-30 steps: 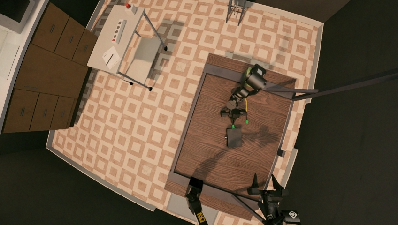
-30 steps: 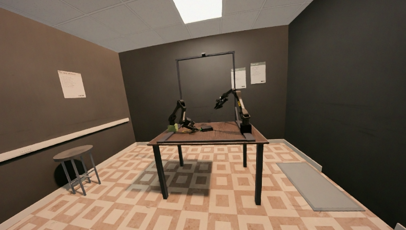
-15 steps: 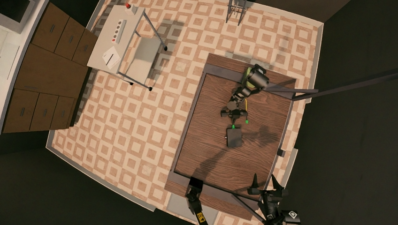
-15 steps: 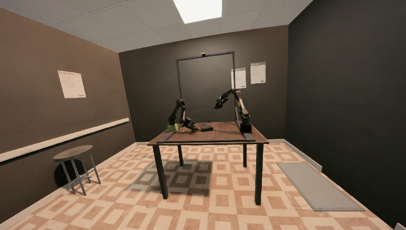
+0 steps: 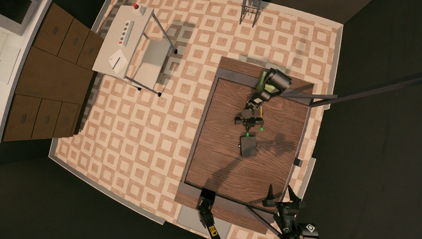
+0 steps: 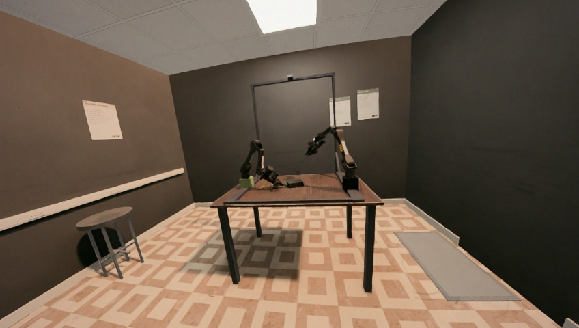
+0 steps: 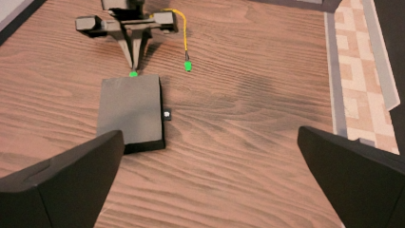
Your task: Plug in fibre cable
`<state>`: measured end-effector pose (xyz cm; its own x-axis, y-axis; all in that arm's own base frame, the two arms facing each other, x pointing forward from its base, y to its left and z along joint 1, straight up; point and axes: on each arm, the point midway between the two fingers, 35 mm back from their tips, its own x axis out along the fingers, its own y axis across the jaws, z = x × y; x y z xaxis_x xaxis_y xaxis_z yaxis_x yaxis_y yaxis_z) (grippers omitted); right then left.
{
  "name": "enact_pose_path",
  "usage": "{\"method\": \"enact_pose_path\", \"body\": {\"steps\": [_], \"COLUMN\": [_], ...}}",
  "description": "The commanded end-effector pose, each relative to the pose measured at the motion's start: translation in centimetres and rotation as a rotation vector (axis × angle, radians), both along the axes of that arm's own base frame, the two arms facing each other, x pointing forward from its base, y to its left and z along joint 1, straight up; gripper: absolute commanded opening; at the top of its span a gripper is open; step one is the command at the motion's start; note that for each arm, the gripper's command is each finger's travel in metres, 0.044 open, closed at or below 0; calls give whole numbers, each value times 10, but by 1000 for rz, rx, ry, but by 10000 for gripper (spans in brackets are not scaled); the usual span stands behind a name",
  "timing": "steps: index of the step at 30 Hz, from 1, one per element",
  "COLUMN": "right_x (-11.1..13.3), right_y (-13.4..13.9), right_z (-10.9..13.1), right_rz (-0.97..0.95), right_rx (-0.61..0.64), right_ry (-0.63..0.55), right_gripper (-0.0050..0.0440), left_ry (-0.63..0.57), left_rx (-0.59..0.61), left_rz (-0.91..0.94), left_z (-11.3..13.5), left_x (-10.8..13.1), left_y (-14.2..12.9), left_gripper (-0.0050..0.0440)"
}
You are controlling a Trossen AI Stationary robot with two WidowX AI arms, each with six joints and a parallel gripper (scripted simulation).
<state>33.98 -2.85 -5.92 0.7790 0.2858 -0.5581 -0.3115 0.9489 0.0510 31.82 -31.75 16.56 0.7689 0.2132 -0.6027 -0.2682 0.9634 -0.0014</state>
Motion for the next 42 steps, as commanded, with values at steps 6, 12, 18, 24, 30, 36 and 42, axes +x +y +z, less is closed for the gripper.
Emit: {"method": "enact_pose_path", "body": {"steps": [6,12,18,24,30,36,42], "right_x": [41,40,39,39,39,39,37], "right_y": [13,13,11,10,10,10,8], "right_z": [41,33,0,-1,-1,-2,3], "right_rz": [58,58,61,57,57,57,60], "right_rx": [-20,-17,-16,-18,-18,-18,-25], "right_ry": [-136,-126,-116,-116,-116,-114,-128], "right_gripper": [-50,-50,-50,-50,-50,-50,116], "left_ry": [-14,-14,-14,-14,-14,-14,-14], "left_rx": [-22,-22,-22,-22,-22,-22,-22], "left_rz": [1,1,1,1,1,1,1], "left_z": [10,10,10,10,10,10,10], "left_x": [0,0,0,0,0,0,0], "left_y": [0,0,0,0,0,0,0], "left_gripper": [440,440,440,440,440,440,440]}}
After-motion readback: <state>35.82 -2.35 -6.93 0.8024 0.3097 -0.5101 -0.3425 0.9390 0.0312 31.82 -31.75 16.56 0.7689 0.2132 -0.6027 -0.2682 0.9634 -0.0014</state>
